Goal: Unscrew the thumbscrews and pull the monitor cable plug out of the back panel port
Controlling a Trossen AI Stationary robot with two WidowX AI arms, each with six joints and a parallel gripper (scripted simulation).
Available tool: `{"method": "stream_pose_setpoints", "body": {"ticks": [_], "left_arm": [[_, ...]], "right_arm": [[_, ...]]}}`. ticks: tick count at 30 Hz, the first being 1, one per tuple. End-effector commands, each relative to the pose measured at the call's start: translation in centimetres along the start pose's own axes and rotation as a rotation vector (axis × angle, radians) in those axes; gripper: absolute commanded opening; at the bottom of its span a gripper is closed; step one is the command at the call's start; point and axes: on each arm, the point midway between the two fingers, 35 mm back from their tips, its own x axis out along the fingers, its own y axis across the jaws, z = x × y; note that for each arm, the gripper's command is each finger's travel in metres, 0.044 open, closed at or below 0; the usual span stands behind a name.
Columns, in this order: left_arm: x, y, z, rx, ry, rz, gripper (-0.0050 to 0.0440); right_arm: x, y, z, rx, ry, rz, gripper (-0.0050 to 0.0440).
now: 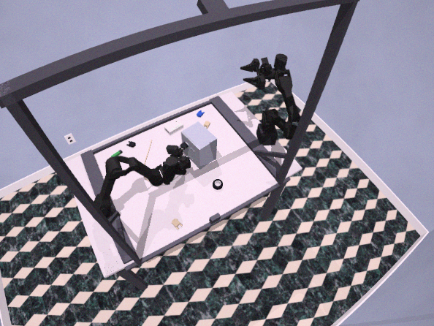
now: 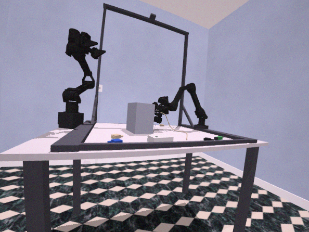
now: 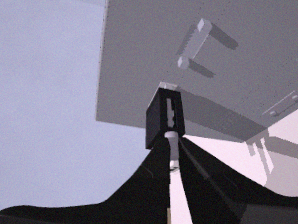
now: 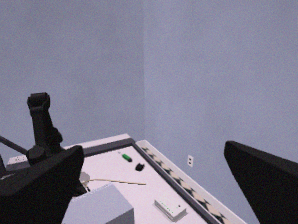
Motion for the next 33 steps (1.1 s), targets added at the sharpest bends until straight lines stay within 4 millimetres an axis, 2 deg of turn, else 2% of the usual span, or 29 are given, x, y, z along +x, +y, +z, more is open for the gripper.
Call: {"method": "stream_pose_setpoints", "body": {"ticks": [1,33], "left_arm": [[-0.06,1.12,0.34,-0.059,-0.006,-0.012,0.0000],[-0.01,1.74,0.25,-0.295,-0.008,-0.177,0.0000]], "right_arm": [[-0.03,0.13,0.27,-0.004,-0.001,0.003,0.0440],[-0.03,0.13,0.27,-0.004,-0.001,0.003,0.0440]]}}
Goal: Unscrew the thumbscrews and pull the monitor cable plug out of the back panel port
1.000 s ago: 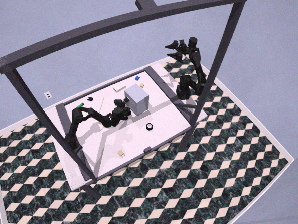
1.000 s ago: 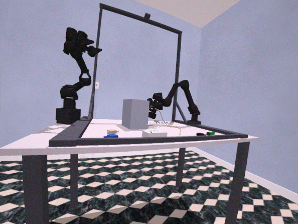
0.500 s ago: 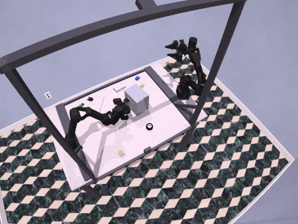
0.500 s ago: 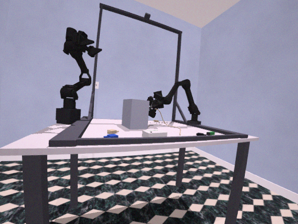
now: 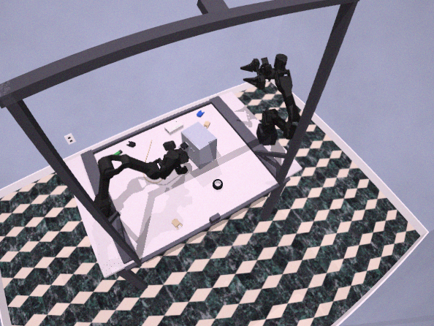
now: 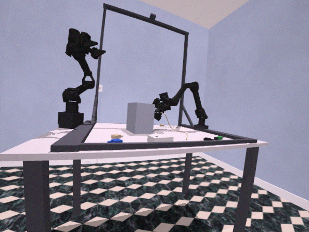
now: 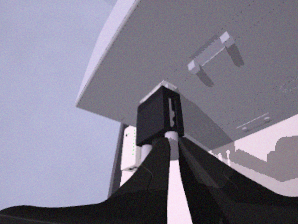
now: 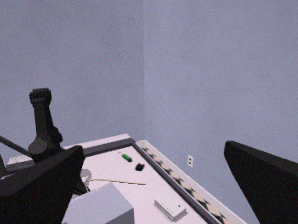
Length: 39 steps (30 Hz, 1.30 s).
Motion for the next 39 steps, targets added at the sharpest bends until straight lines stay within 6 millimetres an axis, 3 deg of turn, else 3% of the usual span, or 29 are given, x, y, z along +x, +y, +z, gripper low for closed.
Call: {"method": "stream_pose_setpoints", "body": {"ticks": [1,14,24,26,34,39], "left_arm": [[-0.25,0.99,0.60,-0.056,-0.012,-0.014,0.0000],[-0.24,1.22,0.59,-0.141,-0.013,-0.074,0.0000],[-0.24,1.22,0.59,-0.141,-0.013,-0.074,0.0240],[-0.24,1.22,0.59,-0.141,-0.013,-0.074,0.0240],[-0.24,1.22,0.59,-0.141,-0.013,-0.074,0.0432],[-0.24,1.22,0.59,-0.141,-0.013,-0.074,0.0440]], "right_arm": [[-0.03,0.13,0.27,-0.004,-0.001,0.003,0.0440],[-0.03,0.13,0.27,-0.004,-0.001,0.003,0.0440],[-0.03,0.13,0.27,-0.004,-0.001,0.003,0.0440],[-0.03,0.13,0.27,-0.004,-0.001,0.003,0.0440],[-0.03,0.13,0.27,-0.004,-0.001,0.003,0.0440],[-0.03,0.13,0.27,-0.004,-0.001,0.003,0.0440]]}}
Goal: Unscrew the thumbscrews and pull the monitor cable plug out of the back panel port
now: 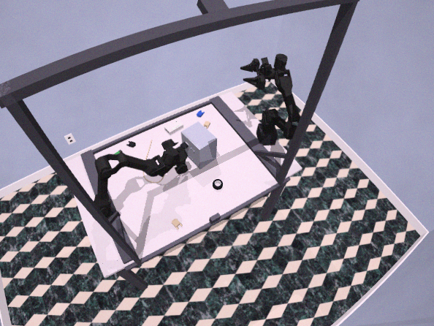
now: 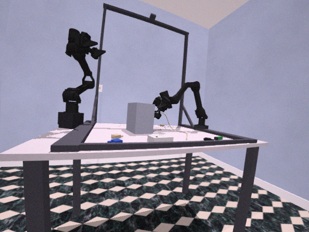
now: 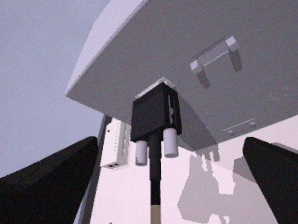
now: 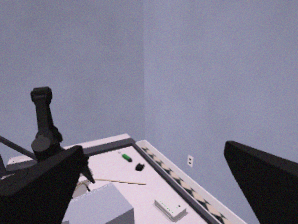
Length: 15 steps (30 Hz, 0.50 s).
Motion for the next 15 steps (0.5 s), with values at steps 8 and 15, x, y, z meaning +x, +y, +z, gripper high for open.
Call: {"method": "stream_pose_setpoints", "body": {"ticks": [8,15], "left_arm": [[0.0,0.7,1.0,0.054,-0.037,0.064,0.0440],[0.3,-0.2,0.8,0.340,-0.033,0.245,0.0440]], "right_arm": [[0.0,0.1,0.3,-0.004,-0.001,0.003,0.0440],[0.0,0.1,0.3,-0.004,-0.001,0.003,0.0440]]}}
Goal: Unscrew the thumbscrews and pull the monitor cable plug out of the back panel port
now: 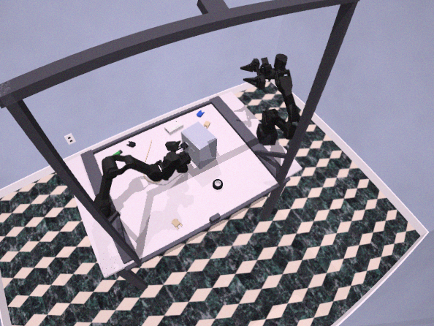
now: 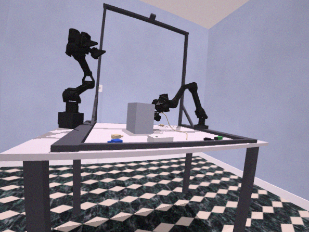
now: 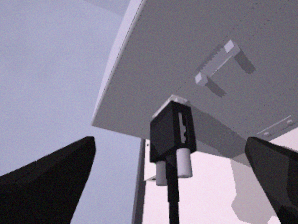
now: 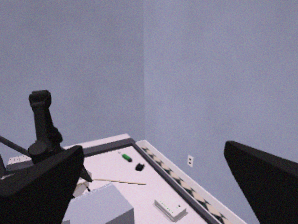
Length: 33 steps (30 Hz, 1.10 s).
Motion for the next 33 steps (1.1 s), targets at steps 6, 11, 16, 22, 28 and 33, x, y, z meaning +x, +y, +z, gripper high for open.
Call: {"method": "stream_pose_setpoints", "body": {"ticks": [6,11,16,22,28,33], "left_arm": [[-0.58,-0.19,-0.09,0.187,0.016,0.144,0.0440],[-0.73,-0.31,-0.23,0.223,0.026,0.168,0.0416],[-0.73,-0.31,-0.23,0.223,0.026,0.168,0.0296],[-0.73,-0.31,-0.23,0.223,0.026,0.168,0.0176],[-0.73,-0.31,-0.23,0.223,0.026,0.168,0.0056],[-0.73,-0.31,-0.23,0.223,0.026,0.168,0.0000]], "right_arm": [[-0.03,0.13,0.27,-0.004,-0.001,0.003,0.0440],[-0.03,0.13,0.27,-0.004,-0.001,0.003,0.0440],[-0.03,0.13,0.27,-0.004,-0.001,0.003,0.0440],[-0.03,0.13,0.27,-0.004,-0.001,0.003,0.0440],[-0.03,0.13,0.27,-0.004,-0.001,0.003,0.0440],[-0.03,0.13,0.27,-0.004,-0.001,0.003,0.0440]]}}
